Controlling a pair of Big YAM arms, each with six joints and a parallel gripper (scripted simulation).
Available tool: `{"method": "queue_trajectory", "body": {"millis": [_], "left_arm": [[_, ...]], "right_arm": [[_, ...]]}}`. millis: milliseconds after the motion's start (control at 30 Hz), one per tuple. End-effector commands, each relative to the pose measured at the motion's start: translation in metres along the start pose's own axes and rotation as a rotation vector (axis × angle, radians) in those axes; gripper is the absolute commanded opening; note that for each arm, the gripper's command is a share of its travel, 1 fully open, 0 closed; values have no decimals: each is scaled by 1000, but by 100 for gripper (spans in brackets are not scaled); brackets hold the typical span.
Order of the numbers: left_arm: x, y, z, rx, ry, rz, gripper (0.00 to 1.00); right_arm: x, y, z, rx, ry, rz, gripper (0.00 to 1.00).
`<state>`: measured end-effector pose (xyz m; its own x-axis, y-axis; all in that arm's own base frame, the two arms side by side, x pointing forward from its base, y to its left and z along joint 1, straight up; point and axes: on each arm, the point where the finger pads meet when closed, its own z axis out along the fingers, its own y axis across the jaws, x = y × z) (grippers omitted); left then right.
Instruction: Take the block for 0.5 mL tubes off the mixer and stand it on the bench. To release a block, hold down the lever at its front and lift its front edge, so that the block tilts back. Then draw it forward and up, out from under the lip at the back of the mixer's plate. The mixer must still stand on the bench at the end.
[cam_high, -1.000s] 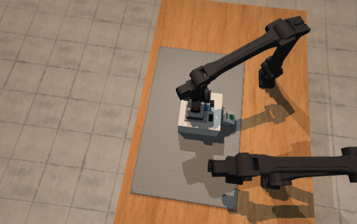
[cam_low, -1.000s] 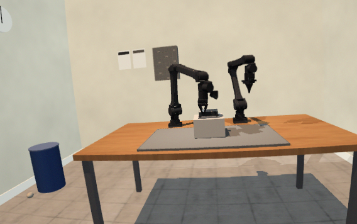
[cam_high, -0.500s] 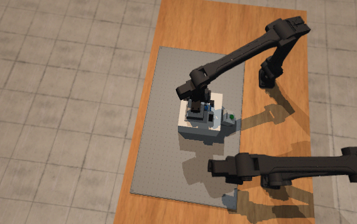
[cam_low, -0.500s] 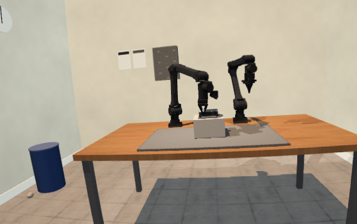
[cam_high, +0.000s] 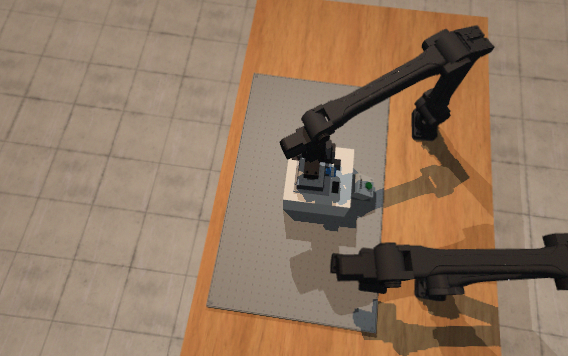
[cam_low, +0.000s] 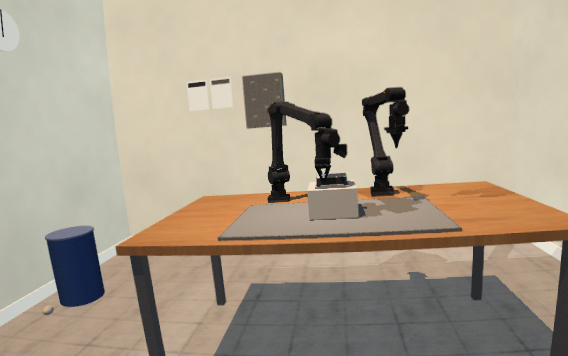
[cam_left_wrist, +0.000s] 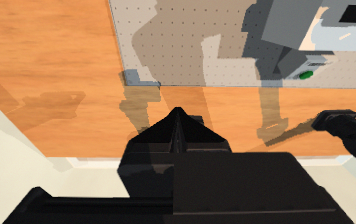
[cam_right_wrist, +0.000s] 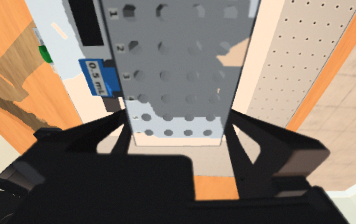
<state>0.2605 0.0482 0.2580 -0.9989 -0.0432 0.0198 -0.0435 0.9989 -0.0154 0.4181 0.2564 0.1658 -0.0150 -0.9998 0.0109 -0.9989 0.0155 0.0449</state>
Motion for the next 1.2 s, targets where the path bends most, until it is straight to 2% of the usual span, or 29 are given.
{"method": "queue_trajectory", "body": {"millis": [0, 233, 633, 1167], "left_arm": [[-15, 3, -23, -12, -63, -8, 0], [-16, 3, -25, -13, -68, -6, 0], [-7, 2, -10, -7, -29, -5, 0], [-1, 0, 0, -5, -4, -2, 0]], "right_arm": [[-7, 12, -27, 25, -19, -35, 0], [-14, 7, -26, 0, -28, -36, 0], [-16, 5, -20, -25, -19, -38, 0], [-21, -1, -21, -2, -35, -47, 0]]}}
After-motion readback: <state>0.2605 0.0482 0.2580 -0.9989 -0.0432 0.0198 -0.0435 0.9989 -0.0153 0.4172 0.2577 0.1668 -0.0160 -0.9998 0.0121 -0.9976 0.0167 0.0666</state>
